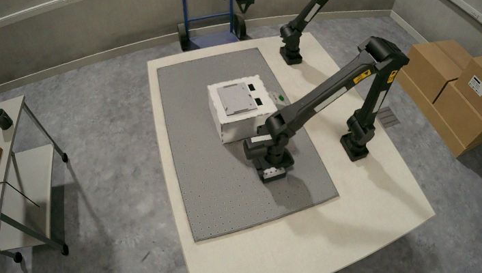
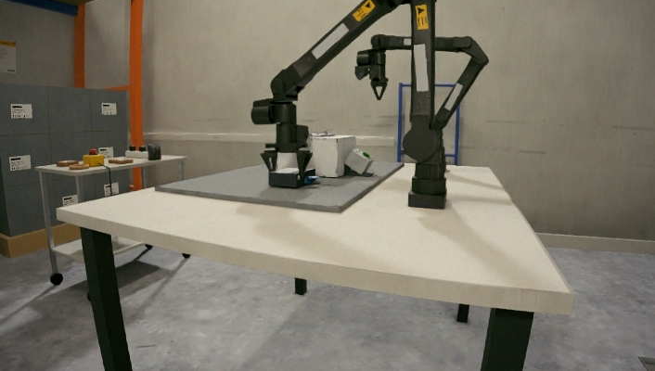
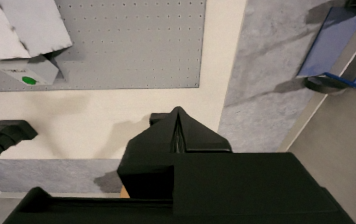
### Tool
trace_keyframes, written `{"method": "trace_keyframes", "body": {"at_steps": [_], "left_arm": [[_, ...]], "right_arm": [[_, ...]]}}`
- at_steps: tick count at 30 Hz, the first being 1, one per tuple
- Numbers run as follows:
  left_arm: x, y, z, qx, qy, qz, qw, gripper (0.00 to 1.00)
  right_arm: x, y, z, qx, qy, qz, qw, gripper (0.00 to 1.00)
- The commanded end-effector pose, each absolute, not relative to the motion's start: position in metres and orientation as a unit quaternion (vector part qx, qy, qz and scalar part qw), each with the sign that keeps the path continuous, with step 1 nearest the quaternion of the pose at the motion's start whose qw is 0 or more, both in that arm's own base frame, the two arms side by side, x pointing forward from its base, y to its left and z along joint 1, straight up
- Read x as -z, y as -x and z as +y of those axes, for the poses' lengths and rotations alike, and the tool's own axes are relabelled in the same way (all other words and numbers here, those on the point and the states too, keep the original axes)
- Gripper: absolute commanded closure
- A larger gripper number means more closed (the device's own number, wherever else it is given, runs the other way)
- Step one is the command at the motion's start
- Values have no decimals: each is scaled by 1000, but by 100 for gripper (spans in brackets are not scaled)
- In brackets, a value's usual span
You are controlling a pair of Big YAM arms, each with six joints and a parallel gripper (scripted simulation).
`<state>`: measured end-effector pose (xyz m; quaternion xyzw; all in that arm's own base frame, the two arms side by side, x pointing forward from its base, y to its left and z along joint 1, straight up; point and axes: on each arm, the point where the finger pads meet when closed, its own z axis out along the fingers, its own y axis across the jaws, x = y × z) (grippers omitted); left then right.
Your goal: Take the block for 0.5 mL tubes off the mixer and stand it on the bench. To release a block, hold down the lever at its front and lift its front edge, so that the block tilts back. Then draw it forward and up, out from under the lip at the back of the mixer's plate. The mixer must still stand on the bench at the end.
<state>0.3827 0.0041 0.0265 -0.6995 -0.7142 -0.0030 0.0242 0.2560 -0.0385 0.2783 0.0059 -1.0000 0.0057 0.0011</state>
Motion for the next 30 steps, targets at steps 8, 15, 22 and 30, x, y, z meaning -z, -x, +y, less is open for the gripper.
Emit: {"method": "trace_keyframes", "body": {"at_steps": [8,15,22,30], "left_arm": [[-62,-414,0,33,699,-715,-9,100],[-56,-402,0,27,699,-715,-3,100],[-52,-393,0,22,699,-715,2,100],[-62,-407,0,35,699,-715,-13,100]], "right_arm": [[-292,-259,-38,-7,-5,-1000,-11,100],[-298,-262,-38,-8,-5,-1000,-18,100],[-300,-262,-39,-8,-5,-1000,-21,100],[-303,-264,-39,-9,-5,-1000,-24,100]]}}
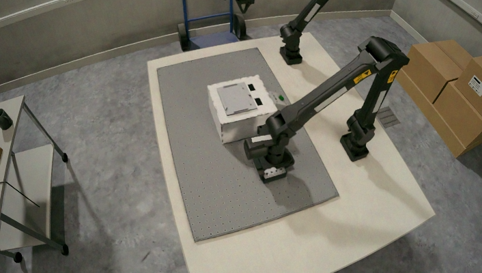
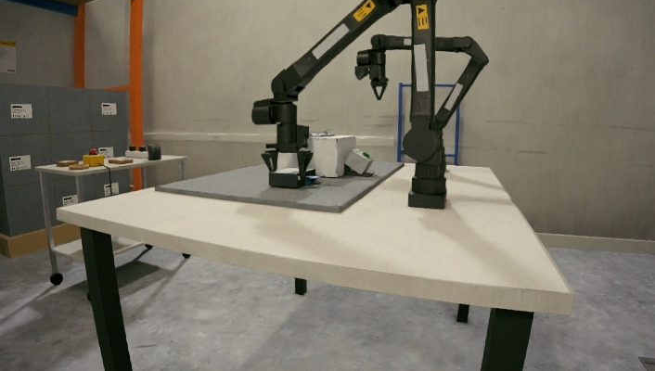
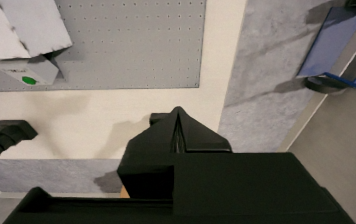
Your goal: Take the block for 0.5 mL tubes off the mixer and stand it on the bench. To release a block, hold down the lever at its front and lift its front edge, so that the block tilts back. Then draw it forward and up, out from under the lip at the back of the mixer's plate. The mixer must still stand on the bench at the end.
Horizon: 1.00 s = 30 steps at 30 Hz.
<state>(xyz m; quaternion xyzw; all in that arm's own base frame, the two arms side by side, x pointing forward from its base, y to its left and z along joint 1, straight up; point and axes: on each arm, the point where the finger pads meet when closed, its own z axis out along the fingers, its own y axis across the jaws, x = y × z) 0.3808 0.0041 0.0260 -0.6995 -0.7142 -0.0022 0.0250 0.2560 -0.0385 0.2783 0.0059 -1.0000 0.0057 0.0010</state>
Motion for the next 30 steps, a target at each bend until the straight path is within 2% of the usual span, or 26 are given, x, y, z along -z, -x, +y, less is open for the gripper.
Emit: {"method": "trace_keyframes", "body": {"at_steps": [1,30], "left_arm": [[-64,-409,0,38,698,-714,-15,100],[-64,-418,0,33,699,-714,-12,100]], "right_arm": [[-304,-264,-39,-9,-5,-1000,-25,100],[-285,-254,-38,-6,-5,-1000,-1,100]]}}
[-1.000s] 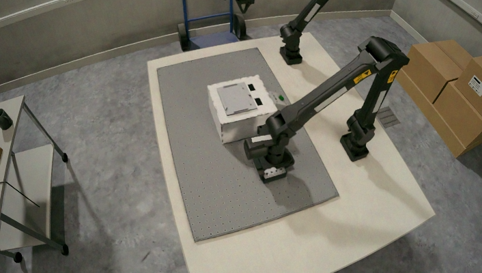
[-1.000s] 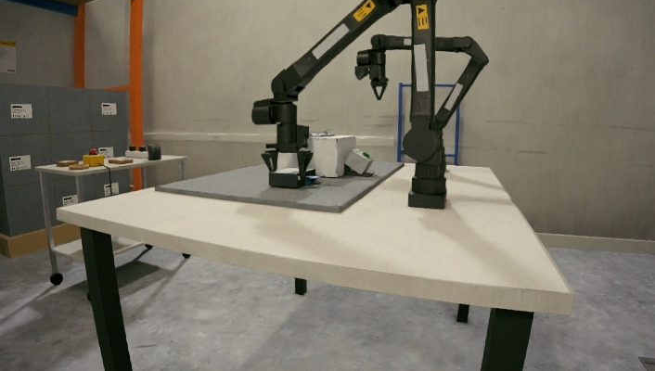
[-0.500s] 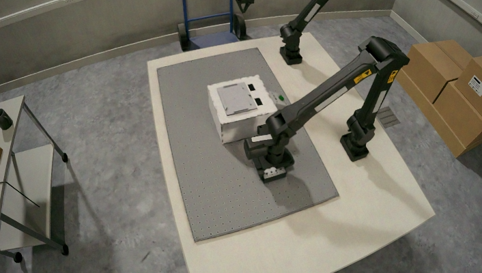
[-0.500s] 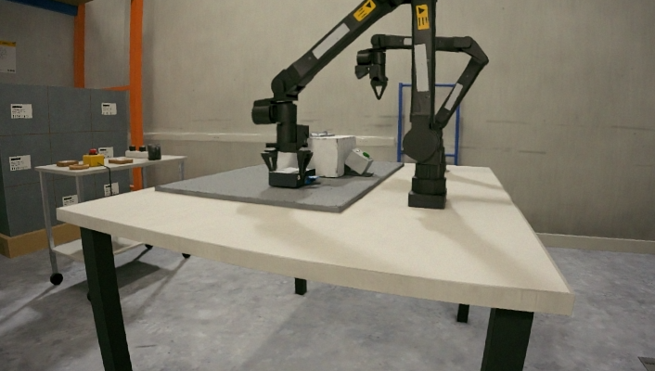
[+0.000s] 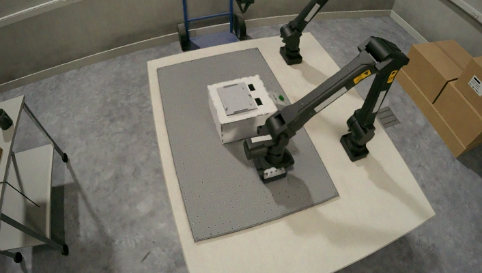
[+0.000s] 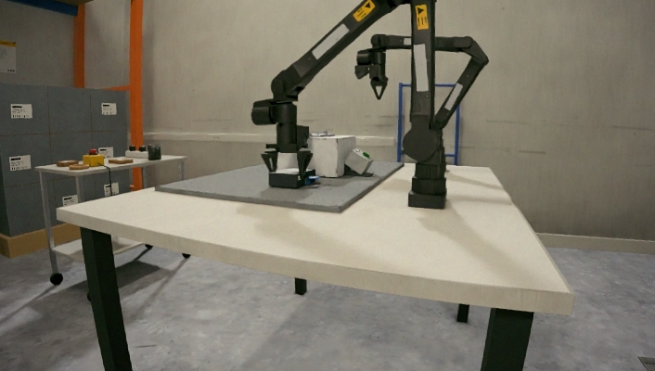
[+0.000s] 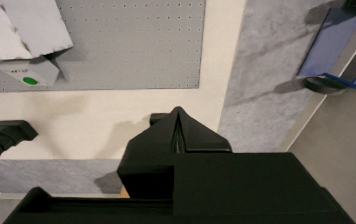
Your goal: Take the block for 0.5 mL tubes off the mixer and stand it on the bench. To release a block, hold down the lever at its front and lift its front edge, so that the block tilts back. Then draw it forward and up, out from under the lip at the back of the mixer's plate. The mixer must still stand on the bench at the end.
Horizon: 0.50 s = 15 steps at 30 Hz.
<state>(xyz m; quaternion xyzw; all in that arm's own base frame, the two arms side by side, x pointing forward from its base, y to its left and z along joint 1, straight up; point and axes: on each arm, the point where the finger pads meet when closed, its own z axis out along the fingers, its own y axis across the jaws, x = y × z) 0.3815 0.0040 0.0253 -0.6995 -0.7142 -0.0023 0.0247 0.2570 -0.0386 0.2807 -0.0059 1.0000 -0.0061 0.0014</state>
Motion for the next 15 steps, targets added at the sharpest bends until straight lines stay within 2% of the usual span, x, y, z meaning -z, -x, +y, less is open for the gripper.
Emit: {"method": "trace_keyframes", "body": {"at_steps": [1,15], "left_arm": [[-65,-419,0,34,699,-714,-13,100],[-71,-419,1,39,699,-714,-18,100]], "right_arm": [[-284,-253,-37,5,5,1000,-1,100],[-291,-257,-38,7,5,1000,9,100]]}}
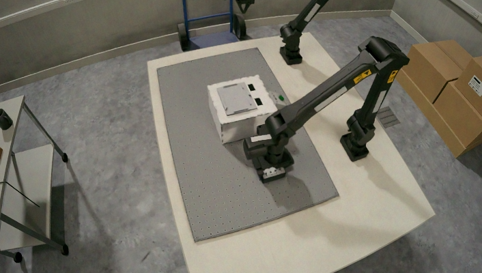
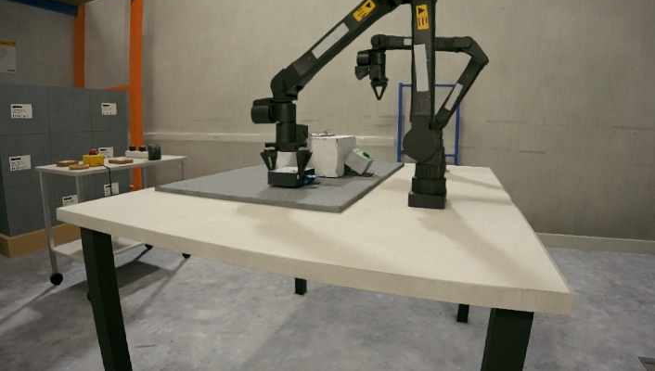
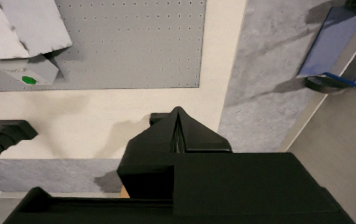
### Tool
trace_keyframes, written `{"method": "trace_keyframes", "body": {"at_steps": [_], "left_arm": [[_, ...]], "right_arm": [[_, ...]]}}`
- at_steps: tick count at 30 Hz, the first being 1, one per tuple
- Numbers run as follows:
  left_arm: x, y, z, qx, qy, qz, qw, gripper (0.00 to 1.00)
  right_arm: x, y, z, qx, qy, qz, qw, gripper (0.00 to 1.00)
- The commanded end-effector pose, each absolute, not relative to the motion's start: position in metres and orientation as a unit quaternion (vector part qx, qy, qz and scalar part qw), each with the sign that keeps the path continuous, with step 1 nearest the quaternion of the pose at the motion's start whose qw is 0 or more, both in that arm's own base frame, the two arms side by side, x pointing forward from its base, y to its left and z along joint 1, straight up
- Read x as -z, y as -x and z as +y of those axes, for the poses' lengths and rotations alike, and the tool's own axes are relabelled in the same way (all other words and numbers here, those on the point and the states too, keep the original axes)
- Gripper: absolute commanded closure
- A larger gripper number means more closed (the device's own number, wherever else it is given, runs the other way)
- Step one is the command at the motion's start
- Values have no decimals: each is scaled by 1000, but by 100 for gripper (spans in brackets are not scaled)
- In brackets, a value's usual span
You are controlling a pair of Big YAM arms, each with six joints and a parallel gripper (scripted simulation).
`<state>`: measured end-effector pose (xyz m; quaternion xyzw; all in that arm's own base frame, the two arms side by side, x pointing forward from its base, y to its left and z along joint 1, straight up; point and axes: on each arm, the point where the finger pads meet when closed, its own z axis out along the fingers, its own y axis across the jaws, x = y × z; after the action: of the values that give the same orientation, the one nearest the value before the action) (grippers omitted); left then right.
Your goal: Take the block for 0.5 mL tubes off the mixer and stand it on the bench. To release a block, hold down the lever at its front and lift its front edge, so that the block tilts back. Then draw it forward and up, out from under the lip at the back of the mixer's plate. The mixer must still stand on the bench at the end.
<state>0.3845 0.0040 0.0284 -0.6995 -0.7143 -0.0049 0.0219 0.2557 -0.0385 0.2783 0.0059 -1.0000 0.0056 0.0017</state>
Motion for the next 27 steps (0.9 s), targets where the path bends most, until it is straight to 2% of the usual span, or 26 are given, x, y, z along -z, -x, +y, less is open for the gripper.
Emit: {"method": "trace_keyframes", "body": {"at_steps": [1,17,27], "left_arm": [[-68,-417,1,37,699,-714,-15,100],[-46,-391,1,15,700,-714,8,100],[-56,-407,1,27,700,-714,-4,100]], "right_arm": [[-293,-258,-38,-7,-5,-1000,-11,100],[-302,-262,-39,-9,-5,-1000,-23,100],[-306,-263,-39,-10,-4,-1000,-28,100]]}}
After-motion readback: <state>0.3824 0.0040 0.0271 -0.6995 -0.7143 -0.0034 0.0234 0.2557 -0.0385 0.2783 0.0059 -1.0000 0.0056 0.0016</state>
